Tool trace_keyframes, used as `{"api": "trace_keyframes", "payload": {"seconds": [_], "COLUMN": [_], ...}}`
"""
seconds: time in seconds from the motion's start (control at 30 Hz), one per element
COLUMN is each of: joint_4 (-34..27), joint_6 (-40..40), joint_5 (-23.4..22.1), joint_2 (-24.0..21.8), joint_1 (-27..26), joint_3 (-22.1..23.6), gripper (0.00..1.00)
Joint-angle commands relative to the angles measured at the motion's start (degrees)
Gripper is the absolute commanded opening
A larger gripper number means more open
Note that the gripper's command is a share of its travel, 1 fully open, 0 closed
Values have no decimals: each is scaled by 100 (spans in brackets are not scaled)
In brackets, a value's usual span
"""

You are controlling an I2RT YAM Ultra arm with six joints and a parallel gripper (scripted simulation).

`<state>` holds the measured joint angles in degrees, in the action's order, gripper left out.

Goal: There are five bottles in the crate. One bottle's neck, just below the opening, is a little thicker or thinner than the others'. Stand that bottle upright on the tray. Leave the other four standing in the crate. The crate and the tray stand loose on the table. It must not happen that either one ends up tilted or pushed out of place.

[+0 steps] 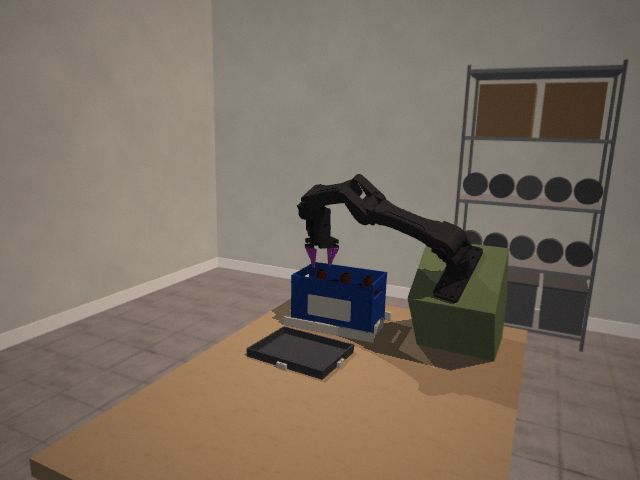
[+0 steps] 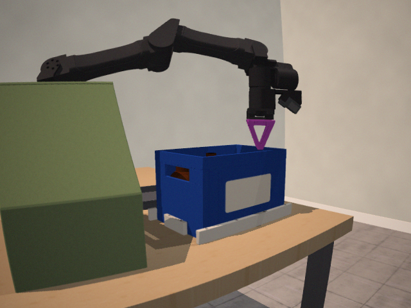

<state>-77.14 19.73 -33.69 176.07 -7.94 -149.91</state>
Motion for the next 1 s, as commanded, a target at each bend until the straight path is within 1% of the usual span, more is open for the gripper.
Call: {"api": "trace_keyframes", "payload": {"seconds": [0.0,0.3,0.4,0.97], "joint_4": [6,176,162,484], "joint_6": [55,69,81,179], "joint_5": [-11,-19,-19,-46], "joint_2": [-76,-163,-140,-148], "joint_1": [-83,-68,-57,60], "joint_3": [-159,-107,64,345], "gripper": [61,61,61,61]}}
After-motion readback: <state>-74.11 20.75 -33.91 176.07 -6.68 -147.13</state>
